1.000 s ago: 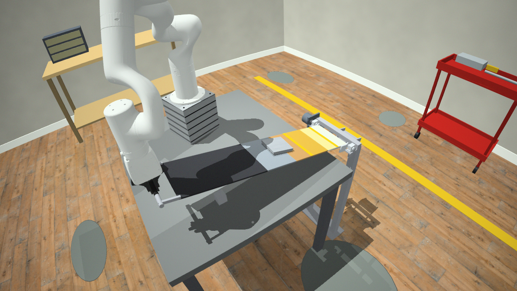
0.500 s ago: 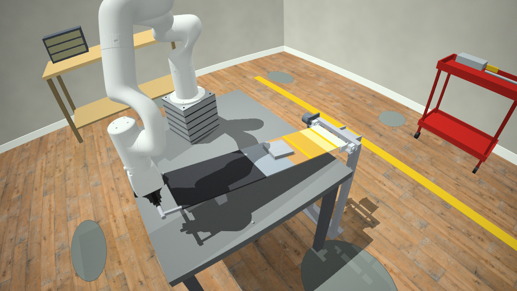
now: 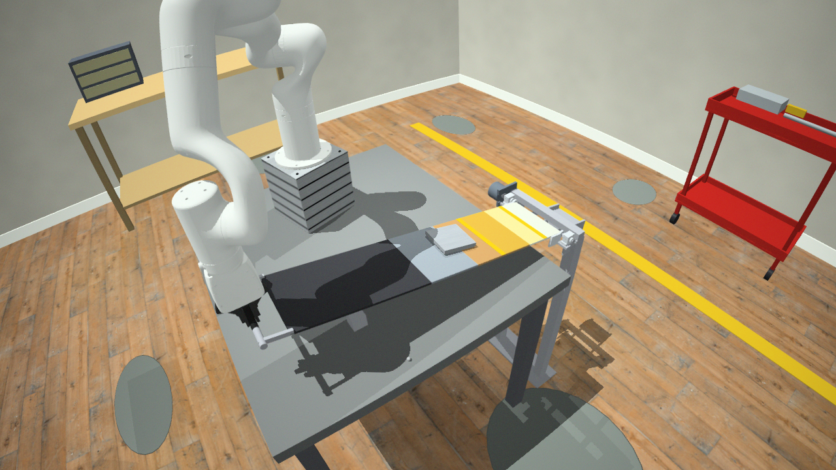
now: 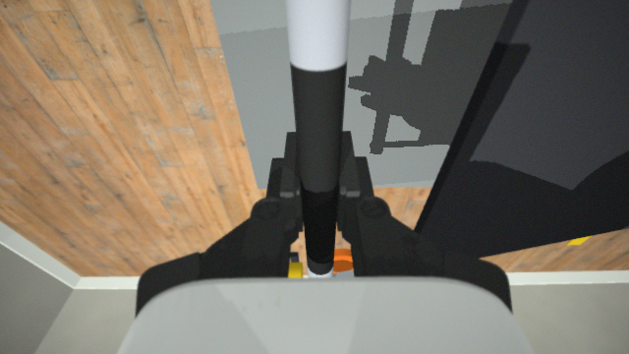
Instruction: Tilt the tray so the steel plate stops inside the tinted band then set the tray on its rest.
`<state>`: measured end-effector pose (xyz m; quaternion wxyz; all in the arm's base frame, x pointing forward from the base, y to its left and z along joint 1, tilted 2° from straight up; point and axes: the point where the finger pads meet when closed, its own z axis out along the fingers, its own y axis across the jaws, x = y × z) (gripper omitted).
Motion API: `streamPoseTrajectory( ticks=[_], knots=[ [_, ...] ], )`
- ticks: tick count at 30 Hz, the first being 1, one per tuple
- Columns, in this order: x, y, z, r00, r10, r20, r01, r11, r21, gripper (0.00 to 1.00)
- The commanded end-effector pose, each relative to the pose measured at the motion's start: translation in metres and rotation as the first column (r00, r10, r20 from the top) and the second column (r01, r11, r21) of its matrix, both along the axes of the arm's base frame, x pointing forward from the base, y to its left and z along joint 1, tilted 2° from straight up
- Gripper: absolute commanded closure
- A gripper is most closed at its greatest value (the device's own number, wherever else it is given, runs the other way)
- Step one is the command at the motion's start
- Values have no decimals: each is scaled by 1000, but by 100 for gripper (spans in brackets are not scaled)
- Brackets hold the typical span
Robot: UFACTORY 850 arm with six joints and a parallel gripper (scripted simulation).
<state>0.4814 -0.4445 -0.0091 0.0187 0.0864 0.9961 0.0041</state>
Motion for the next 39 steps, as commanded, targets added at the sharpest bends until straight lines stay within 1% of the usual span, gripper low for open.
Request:
streamPoseTrajectory(
  ticks=[1, 11, 12, 13, 15, 16, 17, 18, 19, 21, 22, 23, 28, 29, 39],
  knots=[
    [1, -1, 2, 1000, 0, 2, 0, 1000, -2, 100],
    [1, -1, 2, 1000, 0, 2, 0, 1000, -2, 100],
    [1, 0, 8, 1000, 0, 2, 0, 1000, -2, 100],
    [1, 3, 21, 1000, 0, 2, 0, 1000, -2, 100],
    [1, 11, 57, 1000, 0, 2, 0, 1000, -2, 100],
    [1, 14, 71, 1000, 0, 2, 0, 1000, -2, 100],
    [1, 16, 75, 1000, 0, 2, 0, 1000, -2, 100],
    [1, 14, 71, 1000, 0, 2, 0, 1000, -2, 100],
    [1, 11, 57, 1000, 0, 2, 0, 1000, -2, 100],
    [1, 3, 21, 1000, 0, 2, 0, 1000, -2, 100],
    [1, 0, 8, 1000, 0, 2, 0, 1000, -2, 100],
    [1, -1, 3, 1000, 0, 2, 0, 1000, -2, 100],
    [1, -1, 3, 1000, 0, 2, 0, 1000, -2, 100],
    [1, -1, -1, 1000, 0, 2, 0, 1000, -2, 100],
    [1, 1, 11, 1000, 0, 2, 0, 1000, -2, 100]
  ],
)
